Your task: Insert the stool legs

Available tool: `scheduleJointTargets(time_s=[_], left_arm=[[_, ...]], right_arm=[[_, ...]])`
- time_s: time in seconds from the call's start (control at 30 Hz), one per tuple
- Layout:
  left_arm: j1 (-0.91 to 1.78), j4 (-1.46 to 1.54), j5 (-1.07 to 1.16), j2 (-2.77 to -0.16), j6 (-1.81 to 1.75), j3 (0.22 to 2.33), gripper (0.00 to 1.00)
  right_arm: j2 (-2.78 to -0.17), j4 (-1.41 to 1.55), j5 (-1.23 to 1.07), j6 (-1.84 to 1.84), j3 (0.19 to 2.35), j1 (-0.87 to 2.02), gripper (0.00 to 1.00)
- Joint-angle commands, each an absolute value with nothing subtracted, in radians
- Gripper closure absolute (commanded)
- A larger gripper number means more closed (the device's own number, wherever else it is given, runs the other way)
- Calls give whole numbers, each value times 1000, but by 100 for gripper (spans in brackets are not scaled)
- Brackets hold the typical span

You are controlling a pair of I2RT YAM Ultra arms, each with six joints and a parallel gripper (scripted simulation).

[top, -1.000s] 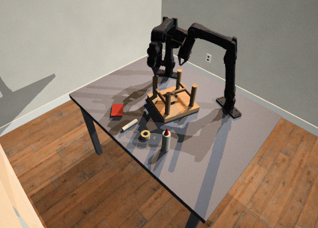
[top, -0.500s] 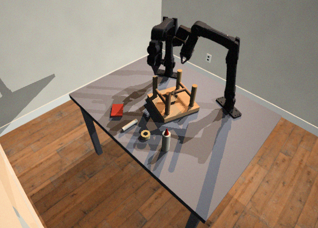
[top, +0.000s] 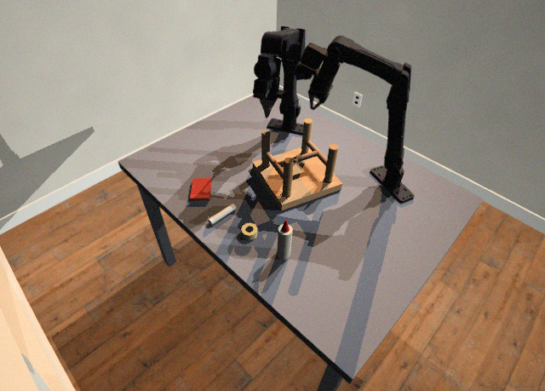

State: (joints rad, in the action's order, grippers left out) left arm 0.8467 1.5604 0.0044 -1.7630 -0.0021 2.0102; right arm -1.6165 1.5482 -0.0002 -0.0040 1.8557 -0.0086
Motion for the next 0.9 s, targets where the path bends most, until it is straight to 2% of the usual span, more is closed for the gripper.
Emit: scheduleJointTargets(time_s=[0.0,0.43,0.87], left_arm=[[843,1569,6,-1758,0,2044,100],[787,1448,9,-1667,0,1941,100],[554,1066,-4,-1364,4,1668,100]], right_arm=[[-1628,1571,-6,1,1850,-2,100],[-1563,1420,-6,5,1800,6,100],[-1402,961,-3,7,1598,3,100]])
